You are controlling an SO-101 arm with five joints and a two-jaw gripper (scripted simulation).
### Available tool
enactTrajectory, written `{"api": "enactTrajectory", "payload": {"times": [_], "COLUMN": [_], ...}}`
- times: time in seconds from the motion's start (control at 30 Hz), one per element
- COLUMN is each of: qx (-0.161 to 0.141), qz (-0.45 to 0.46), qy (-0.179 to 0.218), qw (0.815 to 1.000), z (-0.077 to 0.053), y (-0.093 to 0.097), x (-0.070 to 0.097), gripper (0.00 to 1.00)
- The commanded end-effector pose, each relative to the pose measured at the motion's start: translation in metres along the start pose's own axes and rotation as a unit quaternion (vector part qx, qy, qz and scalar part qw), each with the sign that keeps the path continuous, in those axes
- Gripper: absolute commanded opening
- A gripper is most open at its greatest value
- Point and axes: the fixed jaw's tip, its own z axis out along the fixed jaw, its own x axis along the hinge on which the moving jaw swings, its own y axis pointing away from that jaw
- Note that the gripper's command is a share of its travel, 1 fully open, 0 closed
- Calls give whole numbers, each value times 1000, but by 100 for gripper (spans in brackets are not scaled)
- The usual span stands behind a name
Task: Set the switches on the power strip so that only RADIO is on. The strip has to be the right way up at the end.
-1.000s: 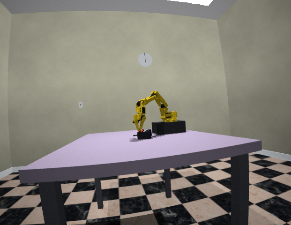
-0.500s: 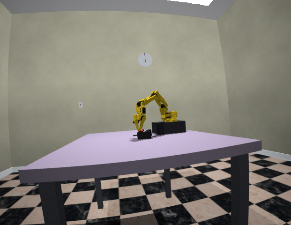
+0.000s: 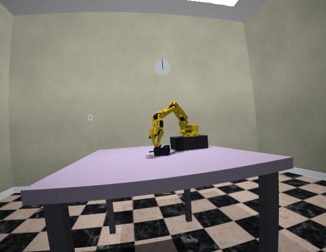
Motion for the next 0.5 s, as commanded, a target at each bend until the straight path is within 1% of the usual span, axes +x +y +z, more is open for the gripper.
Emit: {"api": "enactTrajectory", "payload": {"times": [0.0, 0.13, 0.2, 0.47], "qx": [43, 43, 43, 43], "qz": [-6, -6, -6, -5], "qy": [-15, -15, -15, -15], "qw": [999, 999, 999, 999], "z": [11, 4, 4, -10], "y": [-14, -10, -10, -3], "x": [-3, -1, -1, 0], "gripper": [0, 0, 0, 0]}}
